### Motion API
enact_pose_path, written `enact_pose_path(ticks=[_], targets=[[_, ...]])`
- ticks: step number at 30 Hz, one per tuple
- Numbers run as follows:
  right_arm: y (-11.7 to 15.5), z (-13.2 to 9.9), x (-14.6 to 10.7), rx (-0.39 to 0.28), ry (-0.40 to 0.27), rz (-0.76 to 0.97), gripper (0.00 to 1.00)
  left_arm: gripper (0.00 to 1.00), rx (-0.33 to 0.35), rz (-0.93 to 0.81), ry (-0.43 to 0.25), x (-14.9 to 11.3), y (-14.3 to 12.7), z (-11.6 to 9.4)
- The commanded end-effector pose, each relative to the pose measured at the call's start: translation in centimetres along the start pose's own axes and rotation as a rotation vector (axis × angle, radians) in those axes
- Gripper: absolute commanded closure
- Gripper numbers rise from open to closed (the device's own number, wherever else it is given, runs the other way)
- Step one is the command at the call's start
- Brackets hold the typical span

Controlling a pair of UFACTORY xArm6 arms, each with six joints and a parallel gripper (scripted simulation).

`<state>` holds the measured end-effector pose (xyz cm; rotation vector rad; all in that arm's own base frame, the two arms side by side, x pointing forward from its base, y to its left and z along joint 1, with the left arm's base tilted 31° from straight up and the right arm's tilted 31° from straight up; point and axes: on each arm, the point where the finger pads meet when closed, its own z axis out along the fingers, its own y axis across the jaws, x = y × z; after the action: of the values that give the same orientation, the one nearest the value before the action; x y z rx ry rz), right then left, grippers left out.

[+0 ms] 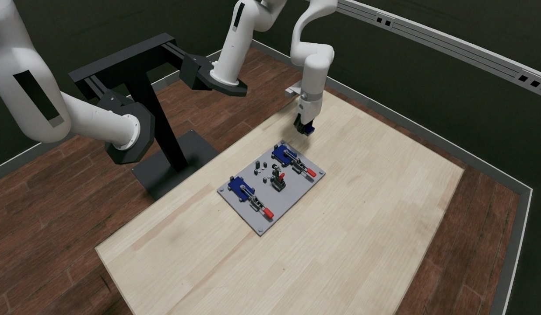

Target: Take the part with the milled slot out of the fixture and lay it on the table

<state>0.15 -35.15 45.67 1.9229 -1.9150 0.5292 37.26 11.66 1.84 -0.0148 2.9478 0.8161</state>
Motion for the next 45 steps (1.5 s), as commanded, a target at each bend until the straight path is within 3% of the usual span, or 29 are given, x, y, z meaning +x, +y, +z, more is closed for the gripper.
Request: enact_pose_path(ticks=[1, 30, 45], targets=[[0.0, -0.2, 0.1, 0.0, 0.004, 0.0, 0.0, 1.0, 0.0, -0.001, -0.003, -0.1, 0.0, -0.1], [0.0, -0.2, 0.1, 0.0, 0.004, 0.0, 0.0, 1.0, 0.0, -0.001, -0.003, -0.1, 0.1, 0.0], [0.0, -0.2, 0.1, 0.0, 0.004, 0.0, 0.0, 1.0, 0.0, -0.001, -0.003, -0.1, 0.1, 1.6]])
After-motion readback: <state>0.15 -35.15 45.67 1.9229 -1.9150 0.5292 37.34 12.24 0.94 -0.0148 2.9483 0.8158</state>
